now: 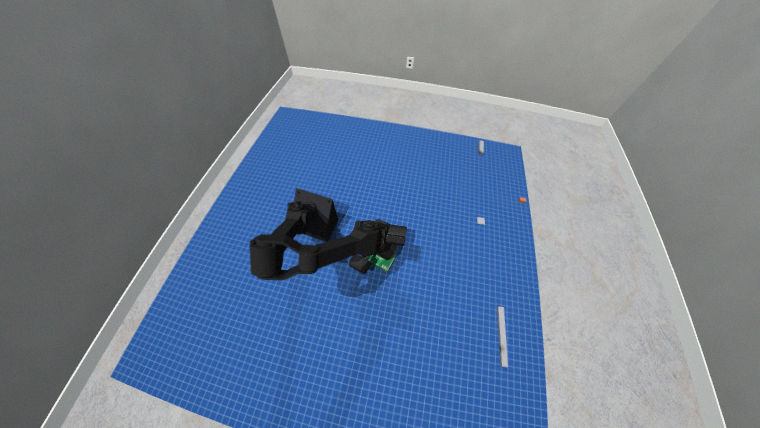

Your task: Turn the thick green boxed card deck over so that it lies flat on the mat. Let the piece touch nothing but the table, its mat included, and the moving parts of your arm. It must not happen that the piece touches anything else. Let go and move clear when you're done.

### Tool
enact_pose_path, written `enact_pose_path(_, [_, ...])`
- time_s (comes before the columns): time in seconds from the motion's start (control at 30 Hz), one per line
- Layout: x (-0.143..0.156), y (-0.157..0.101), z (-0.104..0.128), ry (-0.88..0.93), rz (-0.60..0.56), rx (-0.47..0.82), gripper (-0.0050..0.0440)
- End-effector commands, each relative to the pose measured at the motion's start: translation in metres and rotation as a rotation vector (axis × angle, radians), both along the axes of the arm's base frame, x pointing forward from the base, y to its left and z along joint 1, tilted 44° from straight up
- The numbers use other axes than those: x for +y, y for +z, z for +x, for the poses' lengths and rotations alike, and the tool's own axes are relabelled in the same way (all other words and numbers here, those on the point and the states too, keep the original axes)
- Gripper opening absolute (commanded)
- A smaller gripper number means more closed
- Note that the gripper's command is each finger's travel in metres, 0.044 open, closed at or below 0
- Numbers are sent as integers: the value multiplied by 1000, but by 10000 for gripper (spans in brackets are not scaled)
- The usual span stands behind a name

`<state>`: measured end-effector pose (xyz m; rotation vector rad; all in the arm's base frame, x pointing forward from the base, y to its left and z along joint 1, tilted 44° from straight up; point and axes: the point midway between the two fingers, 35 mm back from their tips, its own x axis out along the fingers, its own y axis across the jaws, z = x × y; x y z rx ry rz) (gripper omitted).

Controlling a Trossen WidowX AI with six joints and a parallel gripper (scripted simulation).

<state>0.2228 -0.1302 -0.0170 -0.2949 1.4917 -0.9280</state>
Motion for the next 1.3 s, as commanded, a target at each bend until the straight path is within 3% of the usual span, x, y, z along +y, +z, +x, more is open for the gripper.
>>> enact_pose_path(0.0, [0, 3, 5, 3, 1, -19, 440])
enact_pose_path(1.27, [13, 18, 11, 1, 3, -35, 440])
